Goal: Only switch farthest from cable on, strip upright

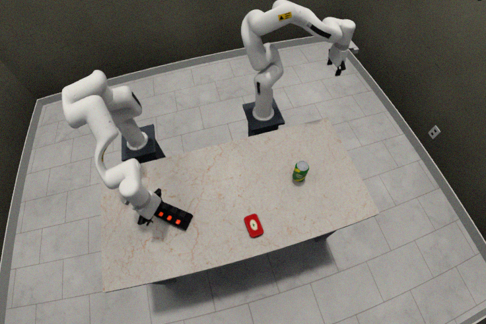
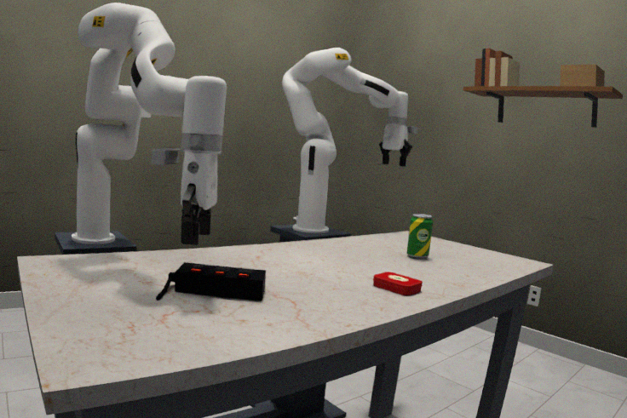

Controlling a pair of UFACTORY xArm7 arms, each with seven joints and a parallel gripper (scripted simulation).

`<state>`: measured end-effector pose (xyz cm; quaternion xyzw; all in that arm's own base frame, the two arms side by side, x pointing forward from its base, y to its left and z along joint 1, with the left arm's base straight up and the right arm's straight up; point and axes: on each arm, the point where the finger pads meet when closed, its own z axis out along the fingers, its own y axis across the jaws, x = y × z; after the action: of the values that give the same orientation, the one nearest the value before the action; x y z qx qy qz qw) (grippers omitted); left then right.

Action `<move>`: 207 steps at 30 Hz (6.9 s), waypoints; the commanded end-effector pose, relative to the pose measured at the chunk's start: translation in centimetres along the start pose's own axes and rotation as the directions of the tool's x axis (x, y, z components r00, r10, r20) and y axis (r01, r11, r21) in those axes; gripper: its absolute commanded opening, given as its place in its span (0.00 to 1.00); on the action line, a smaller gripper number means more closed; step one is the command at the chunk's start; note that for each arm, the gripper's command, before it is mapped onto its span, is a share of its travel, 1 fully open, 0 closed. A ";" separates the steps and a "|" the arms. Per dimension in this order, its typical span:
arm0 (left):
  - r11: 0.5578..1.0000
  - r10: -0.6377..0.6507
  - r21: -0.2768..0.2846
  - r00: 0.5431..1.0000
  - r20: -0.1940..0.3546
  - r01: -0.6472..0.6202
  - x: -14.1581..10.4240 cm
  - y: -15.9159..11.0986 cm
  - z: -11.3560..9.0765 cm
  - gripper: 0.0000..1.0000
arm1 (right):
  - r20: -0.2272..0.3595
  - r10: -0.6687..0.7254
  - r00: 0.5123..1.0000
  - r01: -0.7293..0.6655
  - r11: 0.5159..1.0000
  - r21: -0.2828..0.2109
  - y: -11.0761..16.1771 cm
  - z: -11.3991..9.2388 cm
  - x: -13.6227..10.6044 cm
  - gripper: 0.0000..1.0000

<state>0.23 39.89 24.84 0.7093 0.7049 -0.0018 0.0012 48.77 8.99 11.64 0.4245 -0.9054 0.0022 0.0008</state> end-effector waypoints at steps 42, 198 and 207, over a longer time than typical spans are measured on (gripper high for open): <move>1.000 0.000 -0.001 1.000 -0.004 0.000 0.1 0.0 -0.2 1.00 | 0.006 -0.024 1.000 0.024 1.000 -0.001 -0.1 0.8 -0.1 0.00; 1.000 0.000 -0.001 1.000 -0.004 0.000 0.1 0.0 -0.2 1.00 | 0.006 -0.024 1.000 0.024 1.000 -0.001 -0.1 4.6 0.0 0.00; 1.000 0.000 -0.001 1.000 -0.004 0.000 0.1 0.0 -0.2 1.00 | 0.006 -0.024 1.000 0.024 1.000 -0.001 -0.1 4.6 0.0 0.00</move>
<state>0.23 39.89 24.84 0.7093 0.7049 -0.0018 0.0012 48.76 8.86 6.88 0.4352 -0.9003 0.0000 0.0001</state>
